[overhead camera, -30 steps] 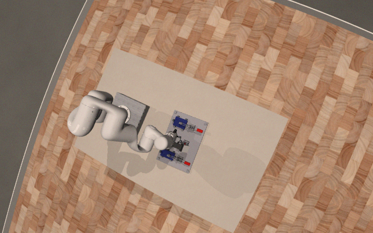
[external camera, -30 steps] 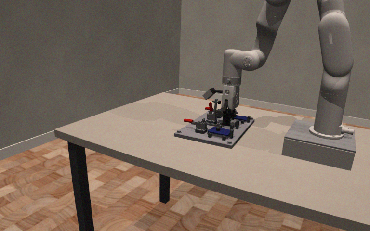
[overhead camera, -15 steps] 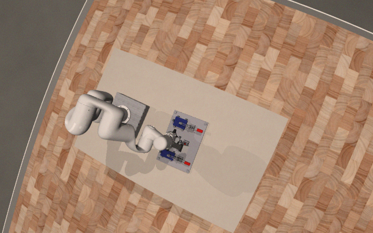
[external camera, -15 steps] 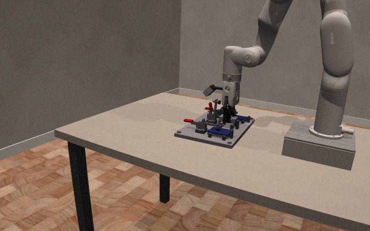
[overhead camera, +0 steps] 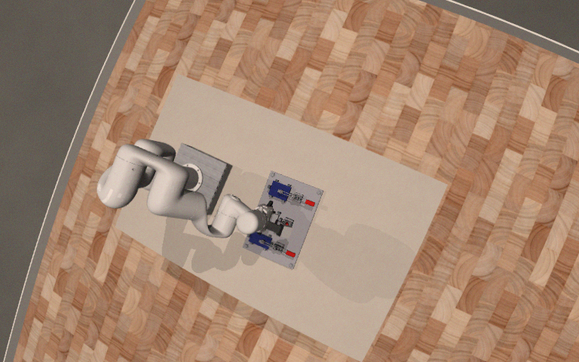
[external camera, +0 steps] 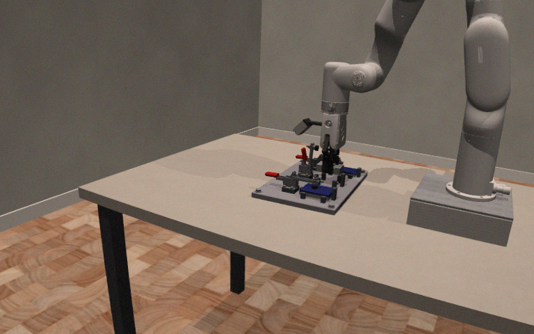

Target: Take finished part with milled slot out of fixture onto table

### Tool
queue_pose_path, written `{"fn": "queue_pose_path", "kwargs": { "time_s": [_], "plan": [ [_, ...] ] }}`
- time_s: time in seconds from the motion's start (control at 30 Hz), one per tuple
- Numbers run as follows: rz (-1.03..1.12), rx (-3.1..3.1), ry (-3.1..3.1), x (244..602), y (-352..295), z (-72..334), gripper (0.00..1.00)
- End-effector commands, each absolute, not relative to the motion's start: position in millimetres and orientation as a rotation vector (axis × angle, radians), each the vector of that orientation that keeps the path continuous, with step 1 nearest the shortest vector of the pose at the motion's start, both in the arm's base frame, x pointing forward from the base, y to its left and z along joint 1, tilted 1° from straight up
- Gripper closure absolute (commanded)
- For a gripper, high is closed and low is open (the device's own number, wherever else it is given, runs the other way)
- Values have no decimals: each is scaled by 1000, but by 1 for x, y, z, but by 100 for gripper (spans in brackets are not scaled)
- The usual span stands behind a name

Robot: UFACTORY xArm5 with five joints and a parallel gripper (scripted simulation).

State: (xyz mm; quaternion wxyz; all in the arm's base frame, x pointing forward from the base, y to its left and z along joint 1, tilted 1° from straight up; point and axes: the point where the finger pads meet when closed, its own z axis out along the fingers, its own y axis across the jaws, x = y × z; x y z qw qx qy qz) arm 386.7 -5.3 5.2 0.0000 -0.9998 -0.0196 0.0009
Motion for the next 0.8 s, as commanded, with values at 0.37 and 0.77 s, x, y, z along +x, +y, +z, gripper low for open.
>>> {"fn": "queue_pose_path", "kwargs": {
  "time_s": [0.37, 0.77],
  "plan": [
    [-3, -3141, -62, 388, -5, 10, 100],
    [-3, -3141, -62, 386, -5, 17, 100]
  ]
}}
